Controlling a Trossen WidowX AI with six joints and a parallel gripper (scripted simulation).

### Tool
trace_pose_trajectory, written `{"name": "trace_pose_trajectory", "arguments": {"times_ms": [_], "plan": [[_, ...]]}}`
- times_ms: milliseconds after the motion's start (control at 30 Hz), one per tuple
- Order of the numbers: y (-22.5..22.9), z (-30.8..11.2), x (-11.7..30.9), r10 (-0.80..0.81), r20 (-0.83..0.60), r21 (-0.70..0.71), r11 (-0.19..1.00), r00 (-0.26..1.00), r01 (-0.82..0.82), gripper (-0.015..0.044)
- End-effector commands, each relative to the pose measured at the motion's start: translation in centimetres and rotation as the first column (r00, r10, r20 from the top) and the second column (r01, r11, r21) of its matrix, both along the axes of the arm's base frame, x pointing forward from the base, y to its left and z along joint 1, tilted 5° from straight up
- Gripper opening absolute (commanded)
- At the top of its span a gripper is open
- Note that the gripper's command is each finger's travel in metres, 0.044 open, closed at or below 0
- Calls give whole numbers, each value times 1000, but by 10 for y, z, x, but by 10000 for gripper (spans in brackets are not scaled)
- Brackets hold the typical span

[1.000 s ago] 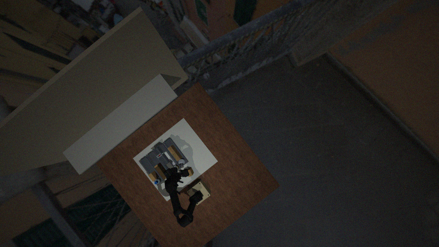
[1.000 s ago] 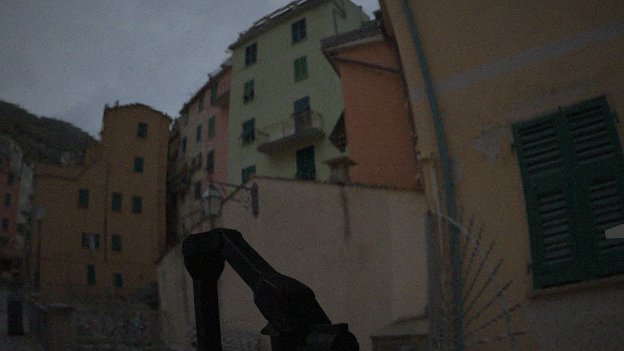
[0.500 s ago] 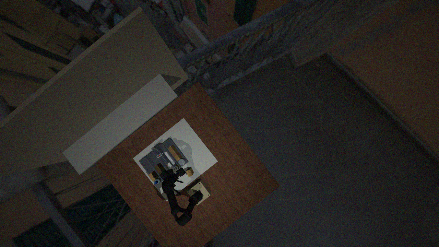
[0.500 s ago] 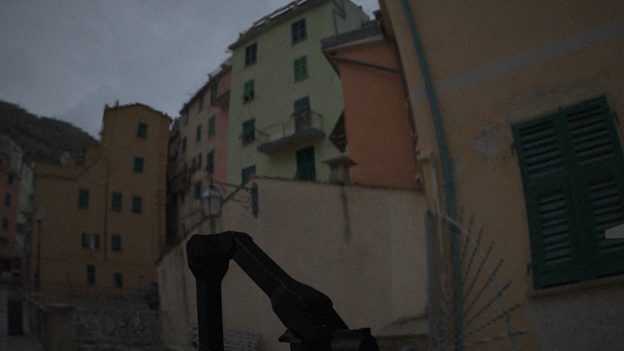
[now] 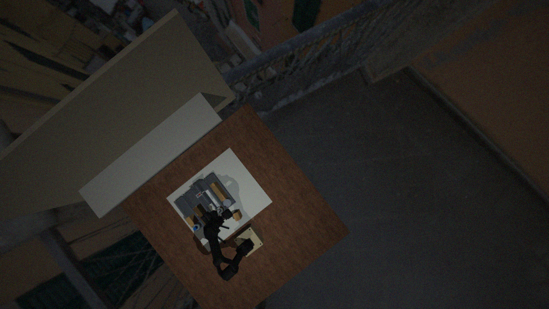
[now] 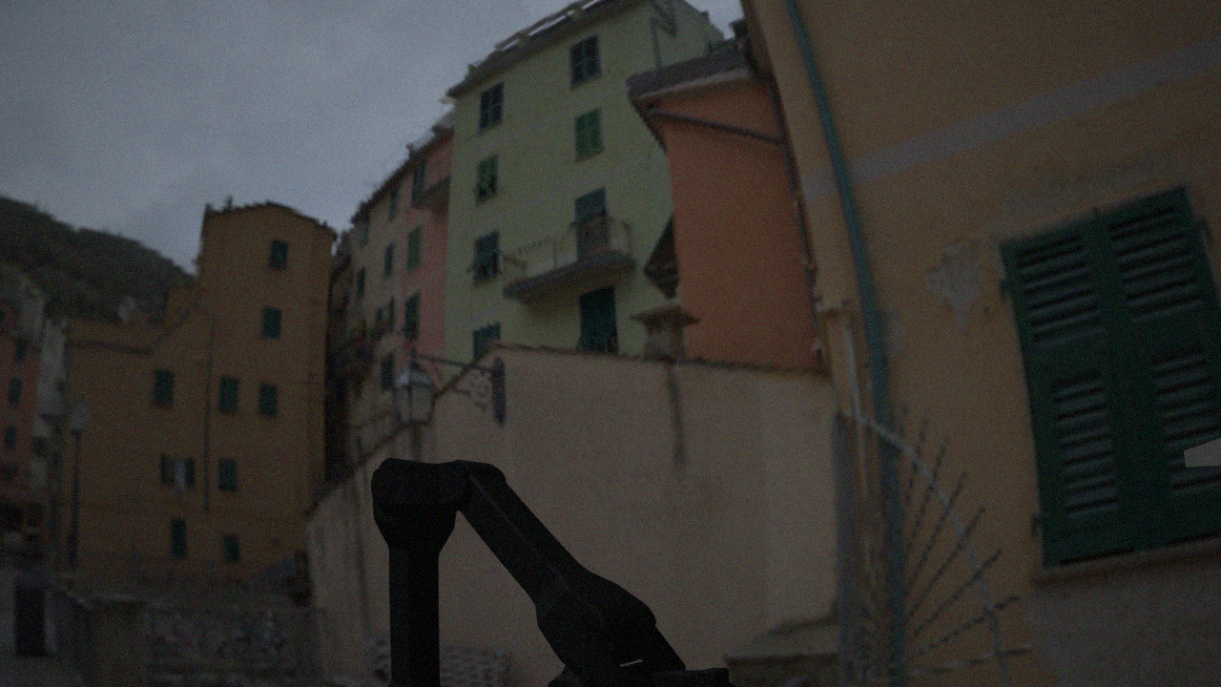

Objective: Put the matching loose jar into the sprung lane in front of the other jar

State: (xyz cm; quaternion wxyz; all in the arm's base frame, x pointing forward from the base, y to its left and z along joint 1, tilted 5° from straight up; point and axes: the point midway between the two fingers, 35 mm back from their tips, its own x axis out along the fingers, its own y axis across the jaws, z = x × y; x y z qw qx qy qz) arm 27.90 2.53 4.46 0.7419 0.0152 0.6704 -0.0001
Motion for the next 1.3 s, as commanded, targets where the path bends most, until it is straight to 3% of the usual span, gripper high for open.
{"name": "trace_pose_trajectory", "arguments": {"times_ms": [0,1267], "plan": [[-1,0,2,5,2,-5,1000,1000,-5,0],[-1,1,15,5,3,-5,1000,1000,-5,0]]}}
